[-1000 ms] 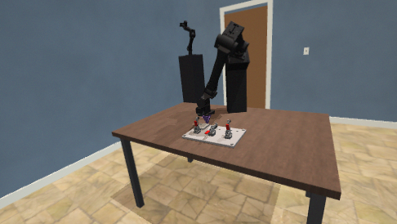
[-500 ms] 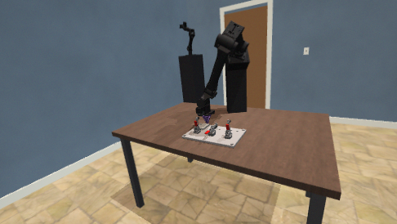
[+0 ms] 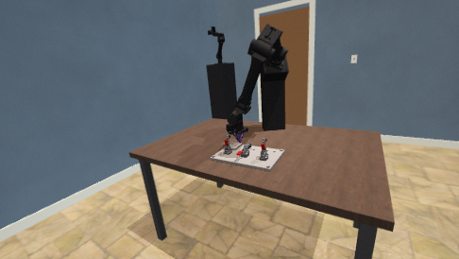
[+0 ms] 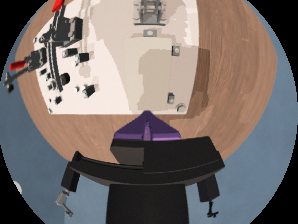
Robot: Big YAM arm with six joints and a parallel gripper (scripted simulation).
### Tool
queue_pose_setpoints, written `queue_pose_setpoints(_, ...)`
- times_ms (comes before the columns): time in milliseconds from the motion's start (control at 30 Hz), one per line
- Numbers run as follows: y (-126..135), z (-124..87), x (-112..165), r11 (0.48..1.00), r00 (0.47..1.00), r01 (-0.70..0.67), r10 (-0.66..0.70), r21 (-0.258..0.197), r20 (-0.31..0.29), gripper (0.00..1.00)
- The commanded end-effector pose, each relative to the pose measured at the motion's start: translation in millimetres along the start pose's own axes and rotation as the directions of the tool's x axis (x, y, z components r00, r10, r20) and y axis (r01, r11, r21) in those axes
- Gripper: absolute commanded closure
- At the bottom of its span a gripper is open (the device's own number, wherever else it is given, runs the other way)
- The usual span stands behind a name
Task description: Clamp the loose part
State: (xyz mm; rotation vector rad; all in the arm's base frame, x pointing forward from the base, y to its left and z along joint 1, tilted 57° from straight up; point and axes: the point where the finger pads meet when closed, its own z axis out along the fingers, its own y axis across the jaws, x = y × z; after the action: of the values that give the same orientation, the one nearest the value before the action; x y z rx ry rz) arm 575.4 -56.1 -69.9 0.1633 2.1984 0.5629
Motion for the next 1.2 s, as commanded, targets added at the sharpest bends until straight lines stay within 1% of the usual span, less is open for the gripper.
queue_pose_setpoints(0,-1.9,-5.3,-16.7,1.0,1.0,0.003,-0.004,0.005,0.019,1.0)
queue_pose_setpoints(533,-3.4,-2.4,-10.2,1.0,1.0,0.001,-0.001,0.005,0.014,1.0)
queue_pose_setpoints(567,-3.4,-0.8,-5.8,1.0,1.0,0.003,-0.003,0.003,0.016,1.0)
queue_pose_setpoints(600,-3.7,-0.9,11.2,1.0,1.0,-0.011,0.011,0.005,-0.008,1.0)
queue_pose_setpoints(633,-1.7,-2.2,20.8,1.0,1.0,-0.017,0.017,0.005,-0.02,1.0)
queue_pose_setpoints(767,4.8,0.3,32.6,1.0,0.999,-0.017,0.017,-0.002,-0.027,1.0)
queue_pose_setpoints(833,4.8,0.3,32.6,1.0,0.999,-0.017,0.017,-0.002,-0.027,1.0)
queue_pose_setpoints(867,9.5,-3.7,20.5,1.0,1.0,-0.003,0.003,-0.006,-0.005,1.0)
queue_pose_setpoints(967,7.8,-2.4,28.0,1.0,1.0,-0.008,0.008,-0.005,-0.013,1.0)
queue_pose_setpoints(1067,8.9,-3.6,25.2,1.0,1.0,-0.004,0.004,-0.006,-0.008,1.0)
queue_pose_setpoints(1100,7.1,-7.8,18.8,1.0,1.0,0.001,-0.001,-0.003,0.004,1.0)
queue_pose_setpoints(1167,-5.3,-18.0,15.3,1.0,1.0,-0.001,0.001,0.012,0.015,1.0)
